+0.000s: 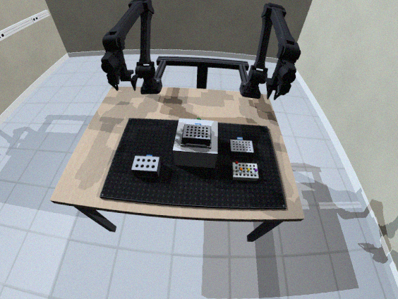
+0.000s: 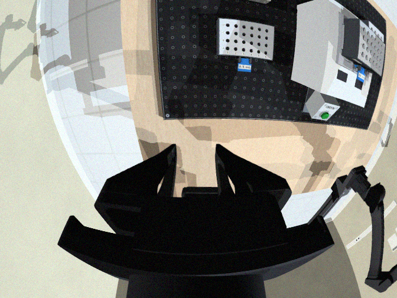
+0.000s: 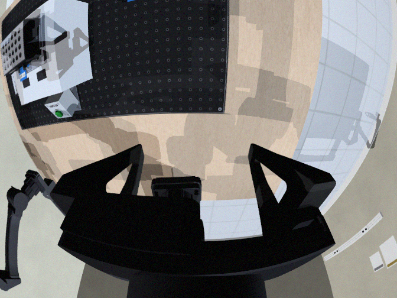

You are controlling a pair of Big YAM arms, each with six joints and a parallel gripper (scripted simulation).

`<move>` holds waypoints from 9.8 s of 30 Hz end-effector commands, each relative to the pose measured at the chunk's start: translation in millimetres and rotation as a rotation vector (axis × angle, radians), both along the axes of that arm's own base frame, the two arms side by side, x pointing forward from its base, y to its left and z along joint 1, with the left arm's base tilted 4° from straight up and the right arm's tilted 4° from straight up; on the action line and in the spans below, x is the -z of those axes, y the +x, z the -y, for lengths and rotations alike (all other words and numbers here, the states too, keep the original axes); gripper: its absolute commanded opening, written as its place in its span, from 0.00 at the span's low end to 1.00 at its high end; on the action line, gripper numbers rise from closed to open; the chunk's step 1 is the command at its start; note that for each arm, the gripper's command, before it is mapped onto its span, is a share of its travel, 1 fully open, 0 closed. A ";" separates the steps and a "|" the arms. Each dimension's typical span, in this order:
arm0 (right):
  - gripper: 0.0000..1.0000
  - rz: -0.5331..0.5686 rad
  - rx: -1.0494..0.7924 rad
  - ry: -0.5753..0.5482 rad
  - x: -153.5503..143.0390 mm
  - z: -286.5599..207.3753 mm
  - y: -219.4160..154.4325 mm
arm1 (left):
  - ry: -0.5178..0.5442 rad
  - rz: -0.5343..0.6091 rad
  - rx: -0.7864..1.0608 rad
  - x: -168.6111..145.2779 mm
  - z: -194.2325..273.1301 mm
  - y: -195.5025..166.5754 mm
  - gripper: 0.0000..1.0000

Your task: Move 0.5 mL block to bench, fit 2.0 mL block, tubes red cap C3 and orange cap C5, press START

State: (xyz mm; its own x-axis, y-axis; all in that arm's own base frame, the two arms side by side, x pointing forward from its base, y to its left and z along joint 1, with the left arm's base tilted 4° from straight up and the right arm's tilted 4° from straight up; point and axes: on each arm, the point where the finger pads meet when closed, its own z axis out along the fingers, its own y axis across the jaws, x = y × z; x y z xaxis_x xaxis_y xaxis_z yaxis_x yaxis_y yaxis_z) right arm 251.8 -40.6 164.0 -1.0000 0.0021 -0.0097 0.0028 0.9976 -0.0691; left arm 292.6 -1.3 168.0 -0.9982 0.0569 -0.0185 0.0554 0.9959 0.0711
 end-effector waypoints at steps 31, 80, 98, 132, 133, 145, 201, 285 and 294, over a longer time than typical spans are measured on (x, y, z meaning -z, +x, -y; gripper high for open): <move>1.00 0.076 -0.022 -0.011 -24.5 -12.7 30.8 | -0.011 0.021 -0.018 -6.8 88.6 136.5 0.36; 1.00 0.036 -0.034 -0.005 -13.3 -13.7 20.8 | 0.002 -0.032 0.010 131.8 154.2 243.7 0.36; 1.00 0.074 -0.033 -0.007 -24.1 -13.1 32.2 | -0.002 -0.014 0.000 199.9 144.3 247.1 0.36; 1.00 0.027 -0.029 -0.001 -3.7 -14.5 10.4 | 0.000 -0.019 0.015 242.5 154.1 237.6 0.36; 1.00 0.023 -0.029 -0.001 -2.2 -14.6 9.2 | -0.001 -0.013 0.015 237.7 154.5 239.9 0.36; 1.00 0.046 -0.028 -0.002 -14.0 -13.9 23.1 | -0.026 0.071 -0.007 200.9 150.7 271.1 0.36; 1.00 0.026 -0.023 0.001 -5.2 -14.5 10.4 | 0.006 -0.031 -0.008 242.6 141.8 237.6 0.36; 1.00 0.053 -0.014 -0.002 -18.2 -13.3 19.6 | -0.004 0.013 -0.007 241.1 147.3 254.0 0.36; 1.00 0.057 -0.013 -0.003 -22.3 -12.7 26.7 | 0.000 0.003 -0.007 248.2 141.1 253.2 0.36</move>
